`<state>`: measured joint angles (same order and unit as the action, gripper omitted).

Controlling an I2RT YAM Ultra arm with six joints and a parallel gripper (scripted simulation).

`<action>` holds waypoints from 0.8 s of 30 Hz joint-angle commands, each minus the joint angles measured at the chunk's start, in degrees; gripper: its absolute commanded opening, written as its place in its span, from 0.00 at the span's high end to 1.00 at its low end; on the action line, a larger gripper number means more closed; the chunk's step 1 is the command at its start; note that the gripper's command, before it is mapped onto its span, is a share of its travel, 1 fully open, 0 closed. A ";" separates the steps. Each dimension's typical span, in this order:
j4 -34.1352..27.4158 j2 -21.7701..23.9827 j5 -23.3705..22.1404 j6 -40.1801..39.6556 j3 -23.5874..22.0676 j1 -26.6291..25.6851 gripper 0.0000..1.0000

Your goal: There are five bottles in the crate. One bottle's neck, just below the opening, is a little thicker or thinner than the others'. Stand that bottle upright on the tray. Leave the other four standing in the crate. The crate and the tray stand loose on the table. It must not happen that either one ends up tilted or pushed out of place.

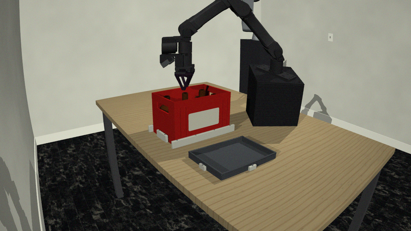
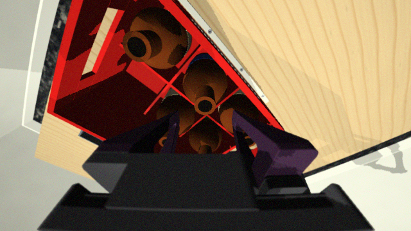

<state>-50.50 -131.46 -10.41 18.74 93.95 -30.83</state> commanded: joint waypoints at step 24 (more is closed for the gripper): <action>0.79 0.71 -0.11 0.47 -1.11 0.25 0.39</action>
